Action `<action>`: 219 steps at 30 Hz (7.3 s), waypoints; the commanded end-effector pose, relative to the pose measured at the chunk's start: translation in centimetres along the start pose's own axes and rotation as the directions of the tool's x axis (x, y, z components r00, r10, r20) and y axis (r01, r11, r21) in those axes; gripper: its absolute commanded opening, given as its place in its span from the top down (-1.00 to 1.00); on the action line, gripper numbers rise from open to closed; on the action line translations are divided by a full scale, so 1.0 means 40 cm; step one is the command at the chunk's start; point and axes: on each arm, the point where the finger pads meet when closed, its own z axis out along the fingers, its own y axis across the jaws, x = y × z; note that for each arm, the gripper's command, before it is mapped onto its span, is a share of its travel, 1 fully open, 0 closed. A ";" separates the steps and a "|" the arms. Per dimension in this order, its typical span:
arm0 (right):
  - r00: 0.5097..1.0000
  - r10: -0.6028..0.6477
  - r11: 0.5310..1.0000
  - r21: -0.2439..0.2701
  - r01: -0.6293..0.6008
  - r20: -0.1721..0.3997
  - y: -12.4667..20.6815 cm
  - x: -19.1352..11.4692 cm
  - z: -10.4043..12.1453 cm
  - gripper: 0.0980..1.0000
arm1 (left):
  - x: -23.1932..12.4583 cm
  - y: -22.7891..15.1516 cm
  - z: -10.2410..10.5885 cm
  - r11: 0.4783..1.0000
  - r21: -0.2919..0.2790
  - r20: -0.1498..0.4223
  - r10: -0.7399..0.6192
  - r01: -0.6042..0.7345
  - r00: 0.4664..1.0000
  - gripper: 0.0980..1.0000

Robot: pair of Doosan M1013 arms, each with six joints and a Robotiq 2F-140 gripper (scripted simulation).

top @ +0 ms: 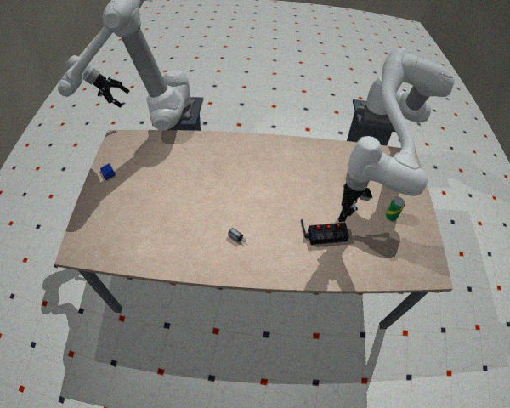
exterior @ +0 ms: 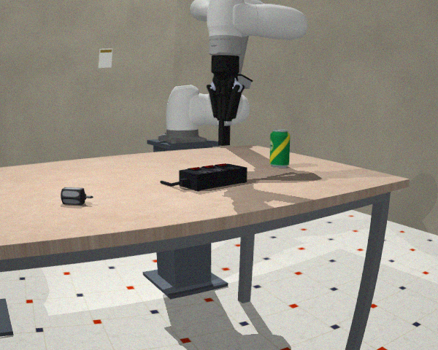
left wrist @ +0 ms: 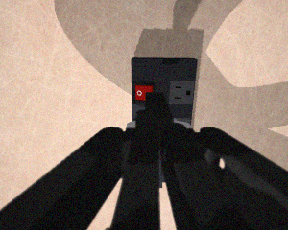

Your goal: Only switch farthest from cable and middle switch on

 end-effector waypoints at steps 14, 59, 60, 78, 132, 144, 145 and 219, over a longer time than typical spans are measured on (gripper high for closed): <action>1.000 0.000 1.000 0.000 0.000 -0.001 0.000 0.000 -0.001 -1.00 | 0.000 0.001 0.002 1.000 -0.002 0.001 0.000 0.000 1.000 1.00; 1.000 0.000 1.000 0.000 0.000 -0.001 0.000 0.000 -0.001 -1.00 | 0.000 0.001 0.104 1.000 -0.002 0.001 0.000 0.000 1.000 1.00; 1.000 0.000 1.000 0.000 0.000 -0.001 0.000 0.000 -0.001 -1.00 | 0.000 0.001 0.104 1.000 -0.002 0.001 0.000 0.000 1.000 1.00; 1.000 0.000 1.000 0.000 0.000 -0.001 0.000 0.000 -0.001 -1.00 | 0.000 0.001 0.105 1.000 -0.002 0.001 0.000 0.000 1.000 1.00; 1.000 0.000 1.000 0.000 0.000 -0.001 0.000 0.000 -0.001 -1.00 | 0.000 0.001 0.106 1.000 -0.002 0.001 0.000 0.000 1.000 1.00; 1.000 0.000 1.000 0.000 0.000 -0.001 0.000 0.000 -0.001 -1.00 | 0.000 0.001 0.108 1.000 -0.002 0.001 0.000 0.000 1.000 1.00; 1.000 0.000 1.000 0.000 0.000 -0.001 0.000 0.000 -0.001 -1.00 | 0.000 0.001 0.108 1.000 -0.002 0.001 0.000 0.000 1.000 1.00; 1.000 0.000 1.000 0.000 0.000 -0.001 0.000 0.000 -0.001 -1.00 | 0.000 0.001 0.120 1.000 -0.002 0.001 0.000 0.000 1.000 1.00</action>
